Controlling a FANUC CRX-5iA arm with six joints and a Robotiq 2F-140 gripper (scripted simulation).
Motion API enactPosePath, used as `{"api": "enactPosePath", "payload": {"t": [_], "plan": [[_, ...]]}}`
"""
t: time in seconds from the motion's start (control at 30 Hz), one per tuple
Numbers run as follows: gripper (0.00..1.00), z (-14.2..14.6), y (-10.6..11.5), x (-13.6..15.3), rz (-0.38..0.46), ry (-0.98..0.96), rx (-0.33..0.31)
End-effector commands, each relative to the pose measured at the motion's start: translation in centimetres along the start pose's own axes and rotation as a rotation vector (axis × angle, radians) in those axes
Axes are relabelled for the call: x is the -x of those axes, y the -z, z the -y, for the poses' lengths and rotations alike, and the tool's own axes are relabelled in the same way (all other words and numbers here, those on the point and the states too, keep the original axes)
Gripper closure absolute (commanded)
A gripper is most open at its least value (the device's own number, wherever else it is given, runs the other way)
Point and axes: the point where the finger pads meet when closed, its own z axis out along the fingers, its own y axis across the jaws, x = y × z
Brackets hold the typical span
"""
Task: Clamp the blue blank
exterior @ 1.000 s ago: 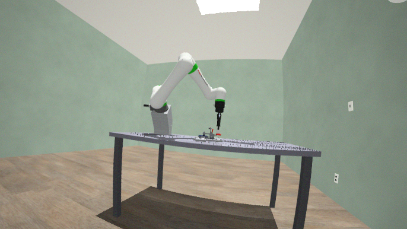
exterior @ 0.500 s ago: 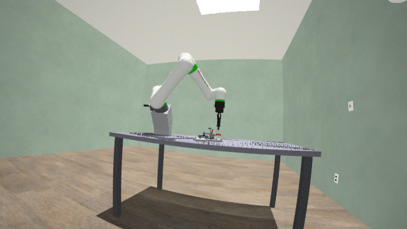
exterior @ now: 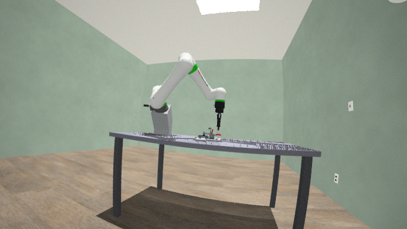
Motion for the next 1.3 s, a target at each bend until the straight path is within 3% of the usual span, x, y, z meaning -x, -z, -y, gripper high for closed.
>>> {"api": "enactPosePath", "payload": {"t": [0.0, 0.87, 1.27], "plan": [[1.00, 0.0, 0.0, 0.0, 0.000, 0.000, 0.000], [1.00, 0.0, -0.1, 0.0, 0.000, 0.000, 0.000], [1.00, 0.0, 2.2, 0.0, 0.000, 0.000, 0.000]]}}
